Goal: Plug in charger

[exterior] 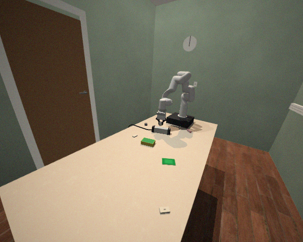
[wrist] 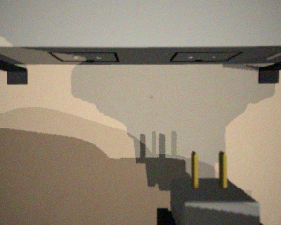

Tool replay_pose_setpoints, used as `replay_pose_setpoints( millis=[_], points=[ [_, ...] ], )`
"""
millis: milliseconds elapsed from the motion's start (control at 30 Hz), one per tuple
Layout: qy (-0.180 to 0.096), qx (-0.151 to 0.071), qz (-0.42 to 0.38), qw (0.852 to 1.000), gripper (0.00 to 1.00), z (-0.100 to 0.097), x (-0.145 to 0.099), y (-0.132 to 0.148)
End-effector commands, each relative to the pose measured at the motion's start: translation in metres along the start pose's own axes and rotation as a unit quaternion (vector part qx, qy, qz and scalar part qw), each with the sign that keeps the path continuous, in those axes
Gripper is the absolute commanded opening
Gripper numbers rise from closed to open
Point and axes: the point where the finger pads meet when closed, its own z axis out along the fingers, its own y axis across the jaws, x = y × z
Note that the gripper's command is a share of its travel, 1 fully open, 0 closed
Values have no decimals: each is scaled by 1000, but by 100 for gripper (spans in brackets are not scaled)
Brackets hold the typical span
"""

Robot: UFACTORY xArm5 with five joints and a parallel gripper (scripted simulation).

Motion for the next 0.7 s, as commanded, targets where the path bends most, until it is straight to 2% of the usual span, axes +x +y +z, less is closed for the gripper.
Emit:
replay_pose_setpoints(
  millis=[0, 667],
  points=[
    [4, -3, 0, 1000, 0, -1, 4, 3],
    [4, -3, 0, 1000, 0, 15, 3, 3]
  ],
)
